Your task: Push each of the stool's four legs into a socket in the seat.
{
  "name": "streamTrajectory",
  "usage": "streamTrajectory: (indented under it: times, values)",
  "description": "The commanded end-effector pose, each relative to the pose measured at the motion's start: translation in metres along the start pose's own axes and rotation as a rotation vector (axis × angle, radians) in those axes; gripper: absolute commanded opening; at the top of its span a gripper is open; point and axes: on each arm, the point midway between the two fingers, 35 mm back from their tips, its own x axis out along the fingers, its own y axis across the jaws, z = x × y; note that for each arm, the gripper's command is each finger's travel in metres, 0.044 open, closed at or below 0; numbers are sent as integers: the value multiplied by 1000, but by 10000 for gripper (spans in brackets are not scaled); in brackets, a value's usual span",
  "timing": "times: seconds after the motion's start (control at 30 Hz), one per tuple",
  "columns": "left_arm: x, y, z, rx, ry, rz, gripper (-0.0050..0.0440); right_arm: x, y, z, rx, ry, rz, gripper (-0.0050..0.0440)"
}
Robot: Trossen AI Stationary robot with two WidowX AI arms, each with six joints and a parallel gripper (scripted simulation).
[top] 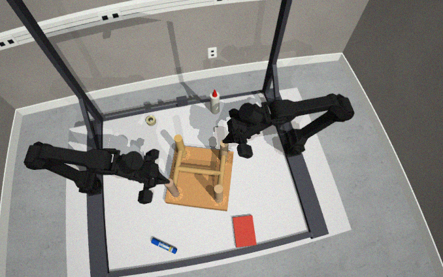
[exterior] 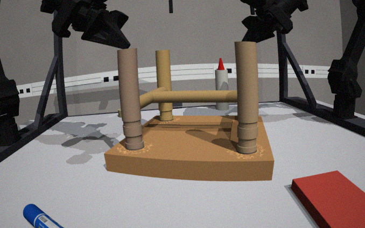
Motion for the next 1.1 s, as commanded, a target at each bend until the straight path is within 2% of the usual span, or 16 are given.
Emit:
streamTrajectory:
  times: [0.0, 0.1, 0.27, 0.33, 0.47, 0.63, 0.67, 0.7, 0.73, 0.87, 0.93, 1.03, 1.07]
  values:
    - [10, 3, -13, 1, 41, 7, -50, 13, 0, -16, -3, 53, 3, -50]
    - [8, 3, -10, 0, 38, 8, -50, 13, 0, -17, -2, 55, 3, -50]
    - [-10, 3, 13, 2, 27, 6, -50, -9, -1, 12, -1, 21, 3, -50]
    - [-13, 4, 15, -1, 23, 8, -50, -14, 0, 17, -2, 21, 4, -50]
    - [-19, 3, 15, -1, 16, 6, -50, -15, 0, 18, -2, 21, 3, -50]
    - [-30, 2, 16, -1, 12, 7, -50, -29, 0, 19, -1, 12, 3, -50]
    - [-32, 2, 16, -2, 13, 7, 20, -31, 0, 19, -1, 12, 2, -50]
    - [-34, 2, 16, -2, 13, 7, 20, -33, 0, 19, -2, 13, 3, -50]
    - [-40, 2, 16, -3, 14, 7, 20, -35, 0, 19, -1, 13, 3, 20]
    - [-63, 2, 16, -3, 15, 7, 20, -53, 0, 19, -1, 14, 2, 20]
    - [-64, 2, 16, -1, 15, 7, 20, -65, 0, 19, -1, 15, 2, 20]
    - [-64, 2, 16, -1, 15, 7, 20, -67, 0, 19, -1, 15, 2, 20]
    - [-64, 2, 16, -1, 16, 7, 44, -66, 0, 18, 12, 15, 3, 20]
